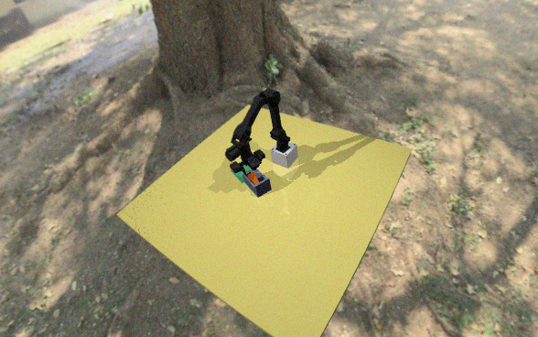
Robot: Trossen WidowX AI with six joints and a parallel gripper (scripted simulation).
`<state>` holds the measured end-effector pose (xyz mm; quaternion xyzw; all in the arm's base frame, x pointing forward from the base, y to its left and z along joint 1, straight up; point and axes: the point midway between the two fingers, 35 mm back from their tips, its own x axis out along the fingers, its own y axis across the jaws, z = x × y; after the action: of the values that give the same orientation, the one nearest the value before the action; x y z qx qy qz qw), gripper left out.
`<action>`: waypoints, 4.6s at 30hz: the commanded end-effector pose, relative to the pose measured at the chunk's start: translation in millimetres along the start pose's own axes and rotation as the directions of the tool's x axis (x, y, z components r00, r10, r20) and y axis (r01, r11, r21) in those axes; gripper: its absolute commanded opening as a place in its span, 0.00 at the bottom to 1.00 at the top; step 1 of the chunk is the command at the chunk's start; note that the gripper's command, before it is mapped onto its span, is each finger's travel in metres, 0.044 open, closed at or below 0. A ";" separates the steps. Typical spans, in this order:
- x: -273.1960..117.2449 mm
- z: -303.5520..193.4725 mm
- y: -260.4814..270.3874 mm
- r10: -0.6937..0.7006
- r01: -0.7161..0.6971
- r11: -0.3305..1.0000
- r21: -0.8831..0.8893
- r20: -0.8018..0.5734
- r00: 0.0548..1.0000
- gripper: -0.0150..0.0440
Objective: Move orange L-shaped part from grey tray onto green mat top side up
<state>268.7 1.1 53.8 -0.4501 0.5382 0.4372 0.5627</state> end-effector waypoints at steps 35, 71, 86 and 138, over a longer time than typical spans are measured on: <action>44.5 -0.5 1.4 0.004 -0.004 1.000 -0.001 -0.001 1.000 0.53; 18.1 -0.8 3.0 0.011 -0.011 1.000 -0.003 -0.003 1.000 0.25; -5.4 -0.8 3.0 0.012 -0.012 1.000 -0.004 -0.003 1.000 0.25; -39.5 -79.1 5.3 0.012 -0.012 1.000 -0.004 -0.011 1.000 0.25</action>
<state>249.3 -66.6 93.7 -0.4514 0.5439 0.4366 0.5566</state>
